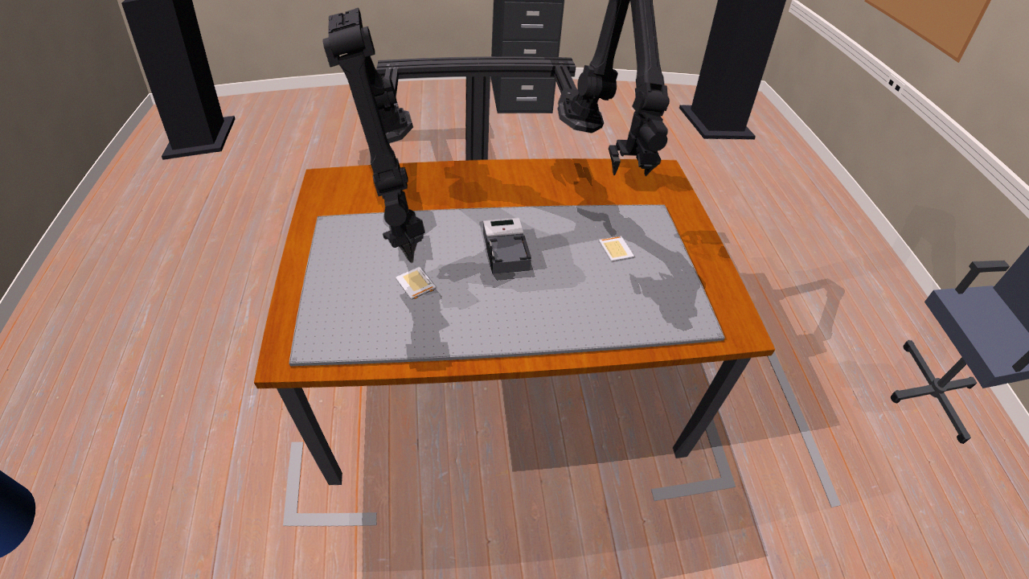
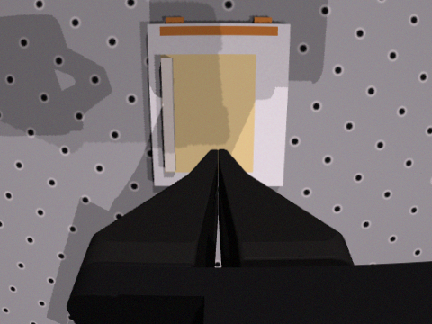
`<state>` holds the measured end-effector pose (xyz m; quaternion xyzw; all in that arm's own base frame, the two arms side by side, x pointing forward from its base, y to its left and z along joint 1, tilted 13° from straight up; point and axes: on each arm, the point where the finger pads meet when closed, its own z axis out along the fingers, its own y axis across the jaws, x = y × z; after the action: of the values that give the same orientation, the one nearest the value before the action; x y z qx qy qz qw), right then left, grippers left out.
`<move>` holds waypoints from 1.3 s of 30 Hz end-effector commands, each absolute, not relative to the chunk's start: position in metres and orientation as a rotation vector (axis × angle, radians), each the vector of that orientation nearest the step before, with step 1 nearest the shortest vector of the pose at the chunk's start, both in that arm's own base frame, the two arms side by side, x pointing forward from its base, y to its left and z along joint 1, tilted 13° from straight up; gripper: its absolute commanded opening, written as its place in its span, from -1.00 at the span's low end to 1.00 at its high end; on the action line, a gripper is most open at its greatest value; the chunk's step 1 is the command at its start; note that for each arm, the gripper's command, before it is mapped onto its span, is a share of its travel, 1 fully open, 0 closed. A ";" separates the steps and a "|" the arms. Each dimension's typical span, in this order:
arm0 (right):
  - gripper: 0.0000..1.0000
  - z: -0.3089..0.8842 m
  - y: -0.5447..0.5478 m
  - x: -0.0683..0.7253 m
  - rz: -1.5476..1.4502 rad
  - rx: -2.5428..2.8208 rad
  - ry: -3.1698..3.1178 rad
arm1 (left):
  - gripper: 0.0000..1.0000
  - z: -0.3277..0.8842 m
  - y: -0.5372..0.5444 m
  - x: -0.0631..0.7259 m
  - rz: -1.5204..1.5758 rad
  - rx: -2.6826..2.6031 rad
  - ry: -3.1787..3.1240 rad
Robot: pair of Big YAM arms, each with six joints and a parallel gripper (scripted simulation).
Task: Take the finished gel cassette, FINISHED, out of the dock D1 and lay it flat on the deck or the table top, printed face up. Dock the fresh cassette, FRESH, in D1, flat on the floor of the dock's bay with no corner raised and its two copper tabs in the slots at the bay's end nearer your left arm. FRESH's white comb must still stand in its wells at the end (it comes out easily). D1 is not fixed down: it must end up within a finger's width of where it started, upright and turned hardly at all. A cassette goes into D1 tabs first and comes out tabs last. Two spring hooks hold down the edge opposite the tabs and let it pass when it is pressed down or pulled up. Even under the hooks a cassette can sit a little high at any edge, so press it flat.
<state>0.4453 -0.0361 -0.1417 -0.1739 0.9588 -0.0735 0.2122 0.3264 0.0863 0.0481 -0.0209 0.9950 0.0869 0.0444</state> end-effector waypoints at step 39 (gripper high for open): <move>0.96 -0.147 -0.037 0.449 -0.205 -0.482 2.656 | 1.00 0.063 0.084 0.342 0.271 -0.065 3.007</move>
<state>0.4447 -0.0360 -0.1426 -0.1743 0.9590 -0.0733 0.2113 0.3264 0.0863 0.0481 -0.0209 0.9950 0.0869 0.0444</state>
